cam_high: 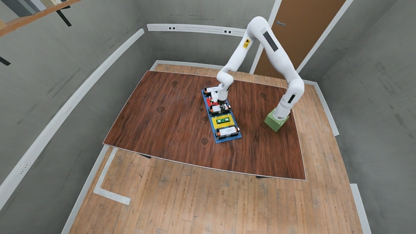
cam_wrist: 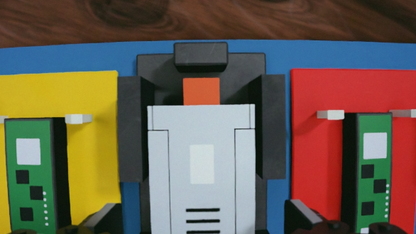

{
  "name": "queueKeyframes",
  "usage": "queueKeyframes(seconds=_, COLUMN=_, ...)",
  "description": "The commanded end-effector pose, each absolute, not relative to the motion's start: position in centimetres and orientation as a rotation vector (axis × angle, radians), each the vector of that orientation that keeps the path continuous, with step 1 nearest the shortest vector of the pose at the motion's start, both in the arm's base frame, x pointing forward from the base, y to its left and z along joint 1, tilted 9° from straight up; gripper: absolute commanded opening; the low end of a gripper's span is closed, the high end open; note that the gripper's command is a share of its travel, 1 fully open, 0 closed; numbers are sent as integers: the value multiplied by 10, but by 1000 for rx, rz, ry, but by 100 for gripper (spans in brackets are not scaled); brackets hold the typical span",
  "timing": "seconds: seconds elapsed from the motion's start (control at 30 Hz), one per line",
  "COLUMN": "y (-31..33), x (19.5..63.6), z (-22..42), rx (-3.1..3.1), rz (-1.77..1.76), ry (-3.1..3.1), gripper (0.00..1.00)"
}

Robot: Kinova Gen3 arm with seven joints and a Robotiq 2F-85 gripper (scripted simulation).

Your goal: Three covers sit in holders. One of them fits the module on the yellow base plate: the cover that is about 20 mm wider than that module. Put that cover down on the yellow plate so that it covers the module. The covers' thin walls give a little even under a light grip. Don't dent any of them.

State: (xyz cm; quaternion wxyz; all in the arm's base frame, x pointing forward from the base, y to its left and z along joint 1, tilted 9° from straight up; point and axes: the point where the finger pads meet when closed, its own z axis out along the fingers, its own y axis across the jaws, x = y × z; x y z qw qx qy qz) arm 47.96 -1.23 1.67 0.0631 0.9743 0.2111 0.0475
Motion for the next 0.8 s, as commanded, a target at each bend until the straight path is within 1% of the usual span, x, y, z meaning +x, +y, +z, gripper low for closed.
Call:
queueKeyframes(seconds=0.0, y=-12, x=480, z=18, rx=2943, rz=146, ry=638, gripper=100)
queueKeyframes(seconds=0.77, y=-14, x=482, z=3, rx=2943, rz=146, ry=638, gripper=100)
